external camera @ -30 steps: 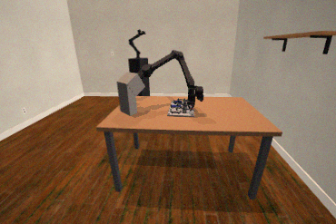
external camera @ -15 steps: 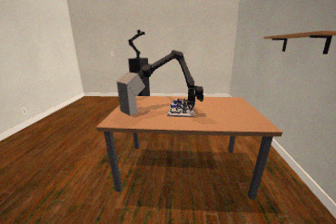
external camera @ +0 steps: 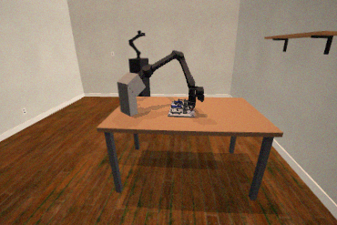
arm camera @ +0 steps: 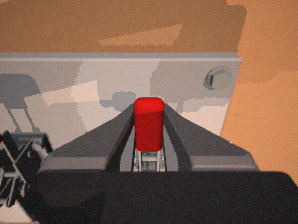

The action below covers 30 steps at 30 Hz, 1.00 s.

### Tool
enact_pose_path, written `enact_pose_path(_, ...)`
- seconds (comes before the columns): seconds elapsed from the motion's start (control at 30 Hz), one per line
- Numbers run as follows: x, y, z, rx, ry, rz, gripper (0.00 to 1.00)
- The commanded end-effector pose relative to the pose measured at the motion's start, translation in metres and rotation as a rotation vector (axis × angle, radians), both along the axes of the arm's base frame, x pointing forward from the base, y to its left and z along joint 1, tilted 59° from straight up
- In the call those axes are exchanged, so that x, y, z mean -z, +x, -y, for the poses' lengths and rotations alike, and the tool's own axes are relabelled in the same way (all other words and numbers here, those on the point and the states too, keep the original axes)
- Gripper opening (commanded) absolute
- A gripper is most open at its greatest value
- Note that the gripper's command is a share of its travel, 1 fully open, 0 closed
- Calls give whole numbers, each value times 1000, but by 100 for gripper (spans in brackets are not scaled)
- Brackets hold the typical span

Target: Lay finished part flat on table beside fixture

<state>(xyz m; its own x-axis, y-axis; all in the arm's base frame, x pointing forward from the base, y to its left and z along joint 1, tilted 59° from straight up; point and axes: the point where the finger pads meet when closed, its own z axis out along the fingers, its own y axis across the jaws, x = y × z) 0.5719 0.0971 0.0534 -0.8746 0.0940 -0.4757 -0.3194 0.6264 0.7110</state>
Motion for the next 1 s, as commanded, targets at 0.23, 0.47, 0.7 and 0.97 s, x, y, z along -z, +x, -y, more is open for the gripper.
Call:
enact_pose_path(0.23, -9, -9, 24, 28, -1, 4, 0)
enact_pose_path(0.47, -10, -14, 27, 28, -1, 4, 0)
enact_pose_path(0.7, -11, -18, 30, 28, -1, 4, 0)
enact_pose_path(0.97, -11, -23, 32, 27, -1, 4, 0)
